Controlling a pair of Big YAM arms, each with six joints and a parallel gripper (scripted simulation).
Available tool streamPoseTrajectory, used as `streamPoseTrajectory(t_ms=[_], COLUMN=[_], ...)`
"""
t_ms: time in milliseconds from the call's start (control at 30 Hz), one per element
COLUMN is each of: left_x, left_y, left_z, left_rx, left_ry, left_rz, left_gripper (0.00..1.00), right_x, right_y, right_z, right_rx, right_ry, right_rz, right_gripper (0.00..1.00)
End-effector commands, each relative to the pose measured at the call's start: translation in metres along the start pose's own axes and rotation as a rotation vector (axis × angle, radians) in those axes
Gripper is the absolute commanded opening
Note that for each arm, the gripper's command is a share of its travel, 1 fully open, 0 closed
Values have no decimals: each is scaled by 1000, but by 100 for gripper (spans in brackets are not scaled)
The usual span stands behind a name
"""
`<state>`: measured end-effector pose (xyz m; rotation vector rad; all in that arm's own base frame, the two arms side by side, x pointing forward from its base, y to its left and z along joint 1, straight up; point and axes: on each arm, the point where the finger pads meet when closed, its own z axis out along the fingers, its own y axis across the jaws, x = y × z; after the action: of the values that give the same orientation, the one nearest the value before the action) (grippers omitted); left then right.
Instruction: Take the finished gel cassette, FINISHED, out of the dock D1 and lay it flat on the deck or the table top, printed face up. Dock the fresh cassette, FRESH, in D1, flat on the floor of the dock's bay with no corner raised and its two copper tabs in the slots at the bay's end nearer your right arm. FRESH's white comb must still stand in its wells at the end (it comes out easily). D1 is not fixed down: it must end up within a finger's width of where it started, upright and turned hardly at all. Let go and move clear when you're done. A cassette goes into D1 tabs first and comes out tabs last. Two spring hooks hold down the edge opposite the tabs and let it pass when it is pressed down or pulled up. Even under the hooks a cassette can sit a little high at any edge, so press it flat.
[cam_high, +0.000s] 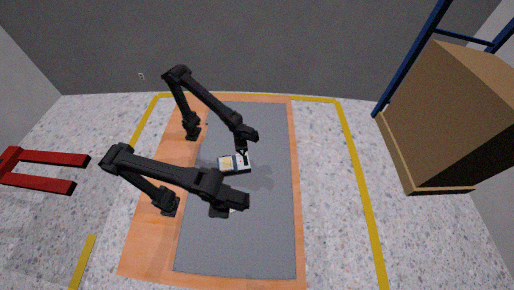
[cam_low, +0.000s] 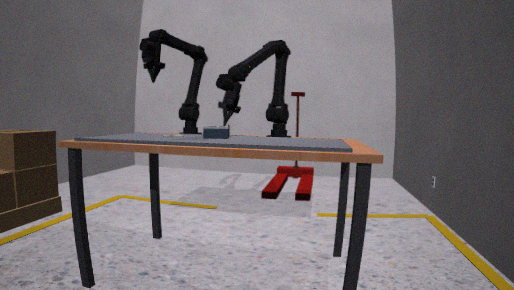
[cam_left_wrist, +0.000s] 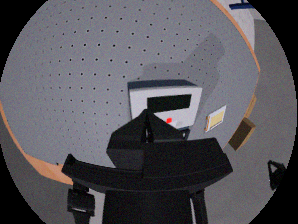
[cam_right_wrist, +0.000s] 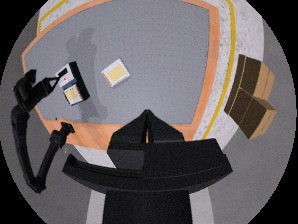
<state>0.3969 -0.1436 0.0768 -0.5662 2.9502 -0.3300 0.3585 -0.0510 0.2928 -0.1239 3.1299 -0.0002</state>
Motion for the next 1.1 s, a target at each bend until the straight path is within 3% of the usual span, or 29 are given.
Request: streamPoseTrajectory(t_ms=[0,1067], left_x=[12,18], left_y=[23,30], left_z=[29,38], left_rx=[-51,-51], left_ry=[51,51], left_rz=[-24,-24], left_gripper=[0,0], right_x=[4,4], right_y=[-3,-3], right_z=[0,0], right_rx=[0,0], right_ry=[9,9], right_rz=[6,6], right_gripper=[0,0])
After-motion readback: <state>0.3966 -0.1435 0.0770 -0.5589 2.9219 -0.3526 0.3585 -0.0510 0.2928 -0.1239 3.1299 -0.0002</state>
